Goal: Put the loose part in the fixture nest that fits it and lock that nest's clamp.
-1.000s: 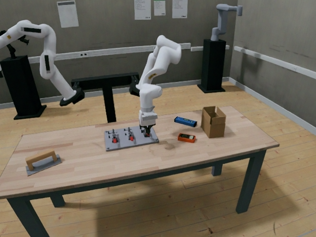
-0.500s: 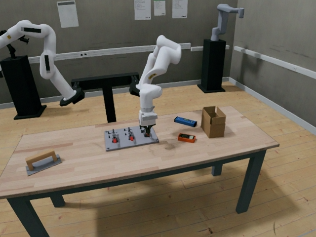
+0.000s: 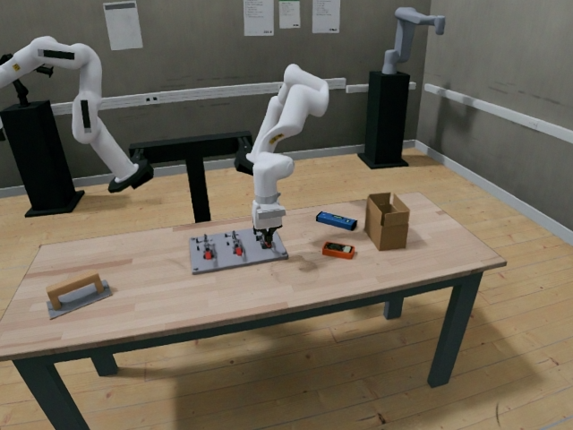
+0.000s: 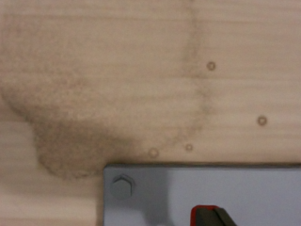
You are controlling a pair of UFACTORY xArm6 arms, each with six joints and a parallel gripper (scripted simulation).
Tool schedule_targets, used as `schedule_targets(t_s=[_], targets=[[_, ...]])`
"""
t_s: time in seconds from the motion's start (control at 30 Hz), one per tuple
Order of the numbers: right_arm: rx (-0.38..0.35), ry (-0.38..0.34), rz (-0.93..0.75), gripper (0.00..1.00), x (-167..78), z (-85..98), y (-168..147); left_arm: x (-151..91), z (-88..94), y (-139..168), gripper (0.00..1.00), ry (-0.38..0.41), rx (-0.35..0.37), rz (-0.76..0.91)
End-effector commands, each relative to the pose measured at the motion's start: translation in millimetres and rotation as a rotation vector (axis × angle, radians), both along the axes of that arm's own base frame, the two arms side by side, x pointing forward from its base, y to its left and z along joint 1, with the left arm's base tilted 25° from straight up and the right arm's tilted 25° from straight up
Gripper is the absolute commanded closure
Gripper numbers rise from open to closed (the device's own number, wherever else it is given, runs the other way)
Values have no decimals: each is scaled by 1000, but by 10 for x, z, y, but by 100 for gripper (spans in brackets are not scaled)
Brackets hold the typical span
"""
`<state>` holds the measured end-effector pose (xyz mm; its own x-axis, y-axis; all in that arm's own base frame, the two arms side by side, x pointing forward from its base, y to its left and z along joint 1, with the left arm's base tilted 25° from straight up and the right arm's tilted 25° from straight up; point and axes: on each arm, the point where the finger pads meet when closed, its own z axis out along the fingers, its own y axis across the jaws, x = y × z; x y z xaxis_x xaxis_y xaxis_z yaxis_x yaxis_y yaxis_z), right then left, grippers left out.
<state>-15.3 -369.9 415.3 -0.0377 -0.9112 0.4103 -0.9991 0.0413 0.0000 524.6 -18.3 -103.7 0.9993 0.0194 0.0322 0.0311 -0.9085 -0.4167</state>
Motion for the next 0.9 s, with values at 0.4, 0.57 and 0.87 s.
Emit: schedule_targets(t_s=[0.4,0.57,0.87], targets=[[-7,0,0,0,0,30,-4,20,-2,-2,100,-5,-1,-1],[-7,0,0,0,0,30,-4,20,-2,-2,100,-5,-1,-1],[-7,0,0,0,0,30,-4,20,-9,1,100,-5,-1,-1]])
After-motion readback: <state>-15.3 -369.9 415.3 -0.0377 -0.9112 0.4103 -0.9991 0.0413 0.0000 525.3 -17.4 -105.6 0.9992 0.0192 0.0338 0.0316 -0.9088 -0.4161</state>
